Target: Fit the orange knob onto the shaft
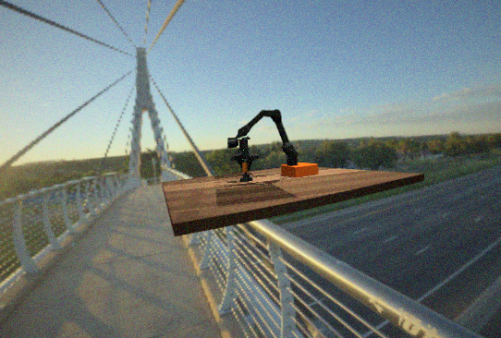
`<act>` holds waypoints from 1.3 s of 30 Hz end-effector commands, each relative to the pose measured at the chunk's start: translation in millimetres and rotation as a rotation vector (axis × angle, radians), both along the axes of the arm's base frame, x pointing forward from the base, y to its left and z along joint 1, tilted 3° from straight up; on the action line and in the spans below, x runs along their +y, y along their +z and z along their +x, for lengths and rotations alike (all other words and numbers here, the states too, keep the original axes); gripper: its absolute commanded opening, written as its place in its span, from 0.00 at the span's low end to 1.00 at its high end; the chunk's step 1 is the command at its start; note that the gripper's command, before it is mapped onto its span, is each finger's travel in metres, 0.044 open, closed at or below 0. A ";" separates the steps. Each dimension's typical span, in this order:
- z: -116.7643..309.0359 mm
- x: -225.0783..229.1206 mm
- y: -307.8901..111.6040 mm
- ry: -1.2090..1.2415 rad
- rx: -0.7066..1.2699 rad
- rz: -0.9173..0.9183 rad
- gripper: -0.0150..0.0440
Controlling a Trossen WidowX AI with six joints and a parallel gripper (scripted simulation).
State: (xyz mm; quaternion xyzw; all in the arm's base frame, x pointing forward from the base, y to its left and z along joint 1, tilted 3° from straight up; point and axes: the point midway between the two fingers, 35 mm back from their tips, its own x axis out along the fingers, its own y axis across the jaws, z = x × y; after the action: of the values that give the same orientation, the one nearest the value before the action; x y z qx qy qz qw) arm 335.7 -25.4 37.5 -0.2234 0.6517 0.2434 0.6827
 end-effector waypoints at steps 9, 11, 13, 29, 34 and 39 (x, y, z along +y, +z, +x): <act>1.0 0.2 -0.8 0.035 -0.001 -0.002 0.25; 1.7 0.2 -3.9 0.036 -0.001 -0.002 0.25; 2.3 0.1 -5.6 0.024 -0.001 -0.001 0.25; 1.6 0.6 -13.7 -0.039 0.005 0.002 0.25; 1.6 0.6 -13.7 -0.039 0.005 0.002 0.30; 1.6 0.6 -13.7 -0.039 0.005 0.002 0.52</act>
State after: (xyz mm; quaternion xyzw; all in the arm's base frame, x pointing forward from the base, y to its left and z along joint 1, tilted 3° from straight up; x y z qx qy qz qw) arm 337.1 -24.8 23.4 -0.2082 0.6580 0.2300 0.6862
